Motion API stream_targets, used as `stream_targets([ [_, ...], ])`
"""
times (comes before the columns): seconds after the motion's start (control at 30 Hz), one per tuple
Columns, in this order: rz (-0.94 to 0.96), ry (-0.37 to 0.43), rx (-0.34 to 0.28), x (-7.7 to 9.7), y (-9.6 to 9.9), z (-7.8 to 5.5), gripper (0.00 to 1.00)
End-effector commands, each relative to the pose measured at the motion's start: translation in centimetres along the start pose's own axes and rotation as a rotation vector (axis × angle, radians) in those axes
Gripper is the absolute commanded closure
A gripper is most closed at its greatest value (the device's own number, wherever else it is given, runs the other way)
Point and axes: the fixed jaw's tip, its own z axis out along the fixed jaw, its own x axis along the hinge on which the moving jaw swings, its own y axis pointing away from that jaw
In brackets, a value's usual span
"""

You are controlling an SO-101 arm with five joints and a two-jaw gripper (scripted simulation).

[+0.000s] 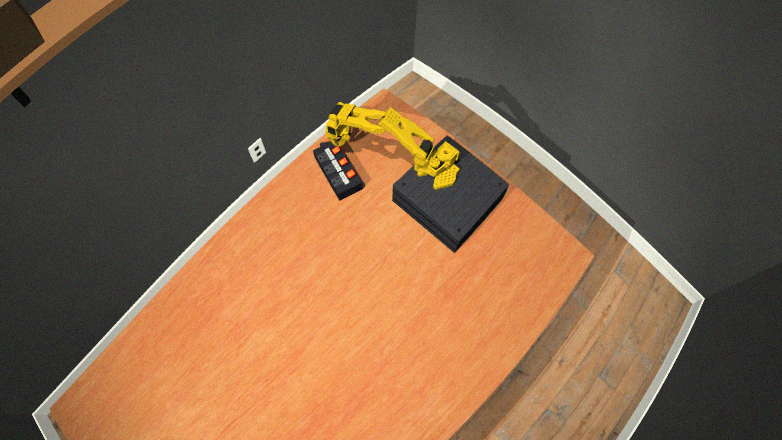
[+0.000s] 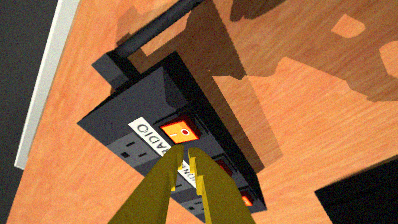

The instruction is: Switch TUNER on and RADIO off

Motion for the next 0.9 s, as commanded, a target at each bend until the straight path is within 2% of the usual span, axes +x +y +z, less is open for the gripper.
stream_targets([
  [0.0, 0.022, 0.010, 0.023, -0.14, -0.44, 0.38, 1.00],
  [0.87, 0.022, 0.010, 0.023, -0.13, -0.45, 1.13, 1.00],
])
